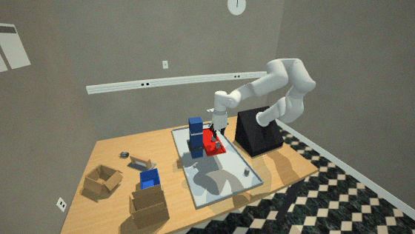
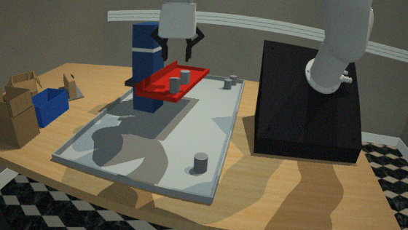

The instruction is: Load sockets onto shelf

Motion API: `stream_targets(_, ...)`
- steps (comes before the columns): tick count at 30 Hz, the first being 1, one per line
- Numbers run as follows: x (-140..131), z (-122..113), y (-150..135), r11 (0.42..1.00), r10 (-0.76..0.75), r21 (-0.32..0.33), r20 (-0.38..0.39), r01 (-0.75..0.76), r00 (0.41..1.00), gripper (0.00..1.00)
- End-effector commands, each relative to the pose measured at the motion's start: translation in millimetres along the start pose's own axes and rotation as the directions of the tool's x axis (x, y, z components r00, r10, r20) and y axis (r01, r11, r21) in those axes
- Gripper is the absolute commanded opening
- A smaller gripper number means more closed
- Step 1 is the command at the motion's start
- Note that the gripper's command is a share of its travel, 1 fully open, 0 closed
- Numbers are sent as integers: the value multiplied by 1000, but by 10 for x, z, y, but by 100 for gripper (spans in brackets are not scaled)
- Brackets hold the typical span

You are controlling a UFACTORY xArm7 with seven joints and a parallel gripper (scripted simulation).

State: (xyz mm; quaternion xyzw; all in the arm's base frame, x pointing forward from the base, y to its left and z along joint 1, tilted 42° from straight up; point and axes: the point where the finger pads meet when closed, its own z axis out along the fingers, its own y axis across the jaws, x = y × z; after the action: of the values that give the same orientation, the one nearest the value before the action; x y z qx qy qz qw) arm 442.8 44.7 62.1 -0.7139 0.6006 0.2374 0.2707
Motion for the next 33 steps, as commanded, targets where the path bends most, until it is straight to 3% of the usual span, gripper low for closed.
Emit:
stream_targets(1, 9, 65, -10, 1000, 0, 3, -2, 0, 1000, 61)
stream_targets(8, 11, 236, -15, 1000, 0, 3, -2, 0, 1000, 61)
stream_targets(20, 11, 269, -16, 1000, 0, 3, -2, 0, 1000, 61)
stream_targets(33, 14, 536, -22, 1000, 0, 3, -2, 0, 1000, 61)
